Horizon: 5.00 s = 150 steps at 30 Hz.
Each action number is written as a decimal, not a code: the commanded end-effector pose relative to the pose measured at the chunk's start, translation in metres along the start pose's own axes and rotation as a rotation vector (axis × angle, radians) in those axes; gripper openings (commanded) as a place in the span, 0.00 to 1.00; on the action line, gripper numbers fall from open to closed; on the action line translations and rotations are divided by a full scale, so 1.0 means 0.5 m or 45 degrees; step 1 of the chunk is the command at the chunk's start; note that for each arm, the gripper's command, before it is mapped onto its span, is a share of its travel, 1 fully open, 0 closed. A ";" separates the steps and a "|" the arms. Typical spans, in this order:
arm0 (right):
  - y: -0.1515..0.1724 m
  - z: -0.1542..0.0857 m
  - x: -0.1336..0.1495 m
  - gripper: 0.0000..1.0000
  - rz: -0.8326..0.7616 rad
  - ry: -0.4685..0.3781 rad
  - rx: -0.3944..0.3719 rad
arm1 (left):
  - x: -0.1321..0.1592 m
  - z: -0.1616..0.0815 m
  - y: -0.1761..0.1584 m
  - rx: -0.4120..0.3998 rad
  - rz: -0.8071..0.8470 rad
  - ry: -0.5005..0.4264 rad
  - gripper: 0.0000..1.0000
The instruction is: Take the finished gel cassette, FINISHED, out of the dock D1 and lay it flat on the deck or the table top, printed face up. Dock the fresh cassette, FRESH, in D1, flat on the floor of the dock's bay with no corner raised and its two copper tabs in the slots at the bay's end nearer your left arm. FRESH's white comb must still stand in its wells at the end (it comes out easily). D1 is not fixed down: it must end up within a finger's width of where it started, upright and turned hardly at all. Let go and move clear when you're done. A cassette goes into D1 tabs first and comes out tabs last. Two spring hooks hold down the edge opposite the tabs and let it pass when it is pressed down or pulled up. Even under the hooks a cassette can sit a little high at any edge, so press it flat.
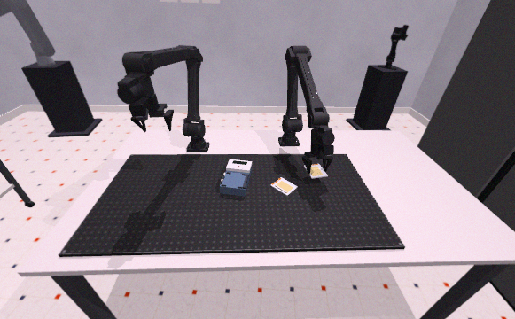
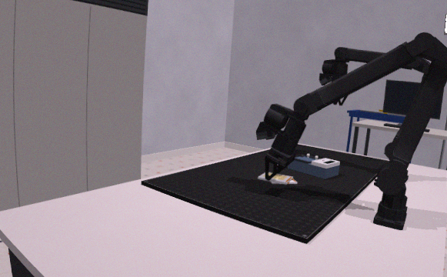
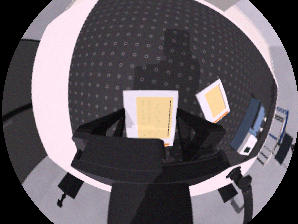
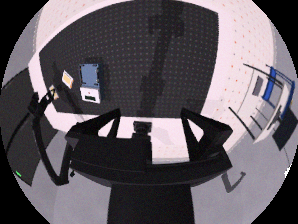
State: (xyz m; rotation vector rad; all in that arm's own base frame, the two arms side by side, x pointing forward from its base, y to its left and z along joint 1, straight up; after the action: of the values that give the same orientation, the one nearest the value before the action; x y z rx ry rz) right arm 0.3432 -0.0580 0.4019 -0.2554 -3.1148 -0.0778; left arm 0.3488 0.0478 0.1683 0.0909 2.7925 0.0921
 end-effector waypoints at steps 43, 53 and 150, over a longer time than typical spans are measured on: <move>0.003 -0.047 -0.019 1.00 -0.019 -0.053 -0.002 | 0.010 0.040 0.007 -0.007 -0.019 -0.017 0.00; 0.003 -0.047 -0.019 1.00 -0.019 -0.053 -0.002 | 0.013 0.050 0.007 -0.005 -0.015 -0.018 0.00; 0.003 -0.047 -0.019 1.00 -0.019 -0.053 -0.002 | 0.027 0.089 0.000 -0.001 -0.001 -0.007 0.00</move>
State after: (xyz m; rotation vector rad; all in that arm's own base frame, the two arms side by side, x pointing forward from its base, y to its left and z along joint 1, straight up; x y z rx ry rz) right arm 0.3432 -0.0580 0.4019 -0.2554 -3.1148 -0.0778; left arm 0.3492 0.0509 0.1191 0.0900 2.7962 0.0905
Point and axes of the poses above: on each arm, the point where the finger pads meet when closed, its own z axis out along the fingers, its own y axis across the jaws, x = y × z, the point moved 10 cm from there along -z, back along the fingers, and after that the axes turned 12 degrees about z, right-handed, at the moved point
